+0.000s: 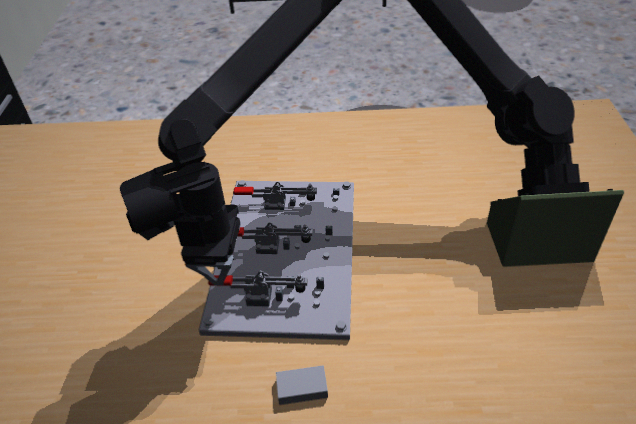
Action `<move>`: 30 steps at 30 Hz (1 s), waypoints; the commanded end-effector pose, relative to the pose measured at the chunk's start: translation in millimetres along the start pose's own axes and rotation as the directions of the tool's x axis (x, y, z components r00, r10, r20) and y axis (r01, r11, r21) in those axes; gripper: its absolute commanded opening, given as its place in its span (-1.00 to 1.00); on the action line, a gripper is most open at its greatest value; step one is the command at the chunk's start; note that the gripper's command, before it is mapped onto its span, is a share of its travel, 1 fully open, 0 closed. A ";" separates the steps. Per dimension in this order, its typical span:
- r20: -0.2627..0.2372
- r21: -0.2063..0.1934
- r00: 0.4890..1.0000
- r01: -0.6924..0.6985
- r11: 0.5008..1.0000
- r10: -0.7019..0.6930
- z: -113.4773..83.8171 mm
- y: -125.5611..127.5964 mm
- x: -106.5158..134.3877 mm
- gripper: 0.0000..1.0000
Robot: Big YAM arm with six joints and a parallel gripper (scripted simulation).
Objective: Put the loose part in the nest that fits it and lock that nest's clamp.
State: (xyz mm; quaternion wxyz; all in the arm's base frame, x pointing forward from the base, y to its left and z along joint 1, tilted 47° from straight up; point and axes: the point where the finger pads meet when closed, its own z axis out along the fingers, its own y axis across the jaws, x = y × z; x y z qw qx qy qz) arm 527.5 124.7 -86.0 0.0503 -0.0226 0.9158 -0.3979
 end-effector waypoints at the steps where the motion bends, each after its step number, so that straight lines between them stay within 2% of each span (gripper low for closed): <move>1: -0.005 0.000 1.000 -0.003 1.000 0.003 15.9 0.8 -2.8 -0.11; 3: -0.005 0.000 1.000 -0.003 1.000 0.003 15.9 0.8 -2.8 -0.11; 4: 0.043 -0.016 0.999 -0.005 1.000 0.005 -7.5 8.1 -12.9 -0.11; 7: -0.004 0.000 1.000 -0.003 1.000 0.003 25.7 -0.4 -2.2 -0.11; 12: -0.005 0.001 1.000 -0.003 1.000 0.003 39.3 1.1 -2.9 -0.11; 13: -0.002 -0.001 1.000 -0.006 1.000 0.006 40.0 0.9 -5.0 -0.11; 15: 0.043 -0.015 0.999 -0.005 1.000 0.006 16.0 4.6 -12.2 -0.11; 17: 0.061 -0.023 0.998 -0.012 1.000 0.013 8.0 6.1 -19.1 -0.11; 20: 0.060 -0.022 0.998 -0.010 1.000 0.011 9.4 7.1 -18.4 -0.11; 21: 0.019 -0.013 0.999 -0.030 0.999 0.030 33.2 -4.6 -17.6 -0.11; 23: 0.018 -0.013 0.999 -0.029 0.999 0.030 33.6 -4.3 -17.3 -0.11; 26: 0.042 -0.016 0.999 -0.011 1.000 0.011 20.2 8.0 -15.3 -0.11; 30: 0.039 -0.016 0.999 -0.013 1.000 0.014 21.8 6.6 -15.5 -0.11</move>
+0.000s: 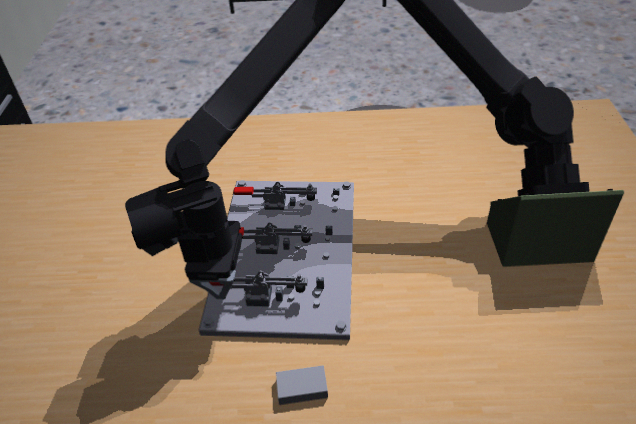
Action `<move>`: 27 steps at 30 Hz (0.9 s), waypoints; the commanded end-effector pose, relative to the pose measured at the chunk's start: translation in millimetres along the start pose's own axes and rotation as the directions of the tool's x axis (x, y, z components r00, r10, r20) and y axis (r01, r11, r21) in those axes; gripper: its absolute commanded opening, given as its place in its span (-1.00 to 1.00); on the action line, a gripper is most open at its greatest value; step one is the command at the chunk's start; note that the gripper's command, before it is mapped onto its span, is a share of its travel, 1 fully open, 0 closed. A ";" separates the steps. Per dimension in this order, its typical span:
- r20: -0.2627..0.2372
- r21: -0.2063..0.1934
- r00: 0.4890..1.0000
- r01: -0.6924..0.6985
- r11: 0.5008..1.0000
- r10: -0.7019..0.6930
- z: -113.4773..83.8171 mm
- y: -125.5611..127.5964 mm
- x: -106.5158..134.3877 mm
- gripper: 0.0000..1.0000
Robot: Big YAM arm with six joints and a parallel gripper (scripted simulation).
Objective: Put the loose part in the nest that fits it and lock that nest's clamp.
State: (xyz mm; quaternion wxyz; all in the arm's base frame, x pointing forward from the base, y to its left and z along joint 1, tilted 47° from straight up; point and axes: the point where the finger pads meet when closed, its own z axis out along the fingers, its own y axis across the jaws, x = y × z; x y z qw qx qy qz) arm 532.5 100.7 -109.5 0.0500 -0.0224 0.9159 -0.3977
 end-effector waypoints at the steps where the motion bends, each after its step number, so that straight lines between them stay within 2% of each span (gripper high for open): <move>1: 0.040 -0.015 0.999 -0.013 1.000 0.014 -12.2 5.7 -14.2 -0.11; 17: 0.040 -0.015 0.999 -0.013 1.000 0.014 -12.2 5.7 -14.2 -0.11; 18: 0.040 -0.015 0.999 -0.013 1.000 0.014 -12.2 5.7 -14.2 -1.00; 27: 0.040 -0.015 0.999 -0.017 1.000 0.018 -12.5 5.0 -14.6 -1.00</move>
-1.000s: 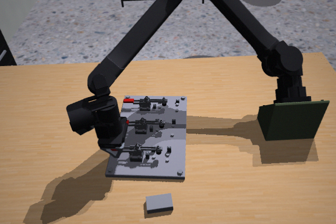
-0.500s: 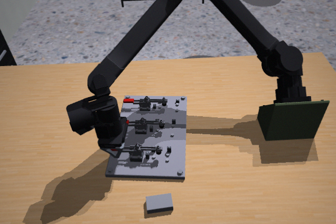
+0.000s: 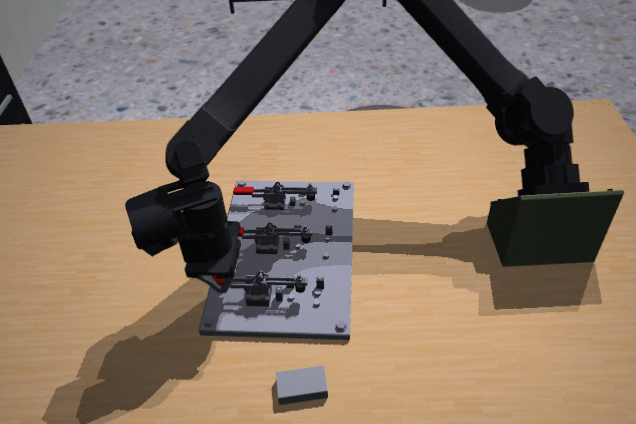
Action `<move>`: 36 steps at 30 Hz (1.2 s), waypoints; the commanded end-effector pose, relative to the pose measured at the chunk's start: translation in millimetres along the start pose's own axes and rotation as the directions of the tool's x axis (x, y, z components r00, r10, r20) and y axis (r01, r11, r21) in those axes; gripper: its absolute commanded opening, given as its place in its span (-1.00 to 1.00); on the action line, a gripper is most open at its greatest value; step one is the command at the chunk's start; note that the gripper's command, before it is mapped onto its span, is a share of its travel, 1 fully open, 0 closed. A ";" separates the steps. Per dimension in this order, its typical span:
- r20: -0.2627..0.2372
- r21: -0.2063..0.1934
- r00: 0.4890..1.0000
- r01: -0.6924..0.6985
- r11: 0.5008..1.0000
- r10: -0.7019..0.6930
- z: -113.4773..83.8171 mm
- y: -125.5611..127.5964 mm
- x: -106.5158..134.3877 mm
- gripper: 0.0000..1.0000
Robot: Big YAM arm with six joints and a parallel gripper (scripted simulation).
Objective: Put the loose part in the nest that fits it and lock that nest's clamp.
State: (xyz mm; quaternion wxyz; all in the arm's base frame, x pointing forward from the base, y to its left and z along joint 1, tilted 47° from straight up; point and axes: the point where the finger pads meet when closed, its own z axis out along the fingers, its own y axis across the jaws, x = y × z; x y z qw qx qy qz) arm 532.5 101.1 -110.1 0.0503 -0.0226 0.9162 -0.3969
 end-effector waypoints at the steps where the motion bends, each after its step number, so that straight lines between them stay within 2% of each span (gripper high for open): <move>1: 0.040 -0.013 0.999 -0.017 1.000 0.017 -12.6 4.4 -14.6 -1.00; 31: 0.041 -0.013 0.999 -0.017 1.000 0.018 -13.6 4.6 -14.5 -1.00; 36: 0.049 -0.016 0.999 -0.020 1.000 0.021 -19.4 5.6 -14.1 -1.00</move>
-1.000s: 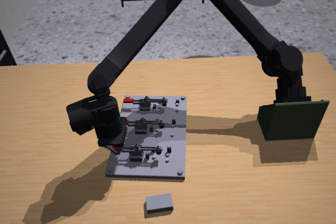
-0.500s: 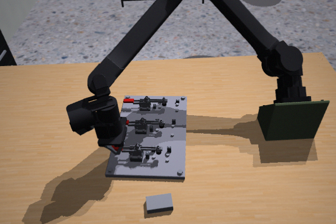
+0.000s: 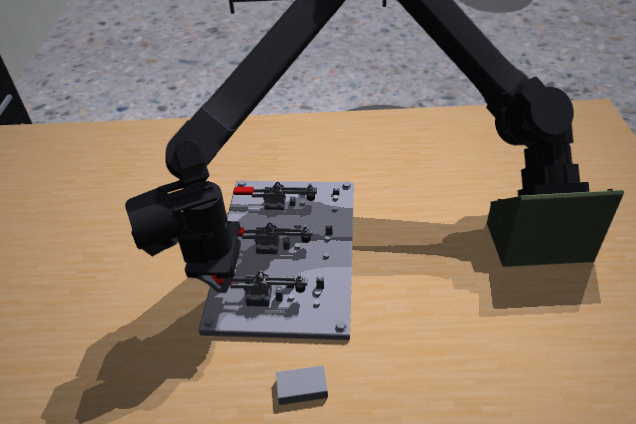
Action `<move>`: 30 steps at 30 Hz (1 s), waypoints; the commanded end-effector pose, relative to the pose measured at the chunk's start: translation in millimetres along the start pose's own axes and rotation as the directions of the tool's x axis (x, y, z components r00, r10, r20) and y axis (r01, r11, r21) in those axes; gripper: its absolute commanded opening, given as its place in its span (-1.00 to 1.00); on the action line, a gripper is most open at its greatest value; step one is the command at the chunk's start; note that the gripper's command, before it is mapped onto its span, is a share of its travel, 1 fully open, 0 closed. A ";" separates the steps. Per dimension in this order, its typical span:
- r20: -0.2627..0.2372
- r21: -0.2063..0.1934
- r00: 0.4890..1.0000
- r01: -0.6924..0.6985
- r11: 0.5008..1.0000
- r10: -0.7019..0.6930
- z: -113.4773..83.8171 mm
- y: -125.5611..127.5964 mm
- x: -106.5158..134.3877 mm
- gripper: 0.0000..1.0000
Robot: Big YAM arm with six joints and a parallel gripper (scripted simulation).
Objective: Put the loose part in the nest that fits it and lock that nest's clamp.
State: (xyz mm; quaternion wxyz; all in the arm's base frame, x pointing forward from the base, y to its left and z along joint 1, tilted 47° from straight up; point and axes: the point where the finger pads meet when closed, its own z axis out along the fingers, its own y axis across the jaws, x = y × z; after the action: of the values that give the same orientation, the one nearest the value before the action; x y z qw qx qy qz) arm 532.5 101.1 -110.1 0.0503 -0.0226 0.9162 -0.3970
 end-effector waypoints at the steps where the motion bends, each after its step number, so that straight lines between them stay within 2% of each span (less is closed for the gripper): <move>1: 0.050 -0.016 0.999 -0.020 1.000 0.021 -21.2 5.5 -13.6 -1.00; 30: 0.030 -0.010 1.000 -0.002 1.000 0.002 -41.1 2.5 11.8 -1.00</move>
State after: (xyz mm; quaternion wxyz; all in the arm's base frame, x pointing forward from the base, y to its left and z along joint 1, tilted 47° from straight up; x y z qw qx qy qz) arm 529.7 105.0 -106.3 0.0560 -0.0200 0.9163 -0.3961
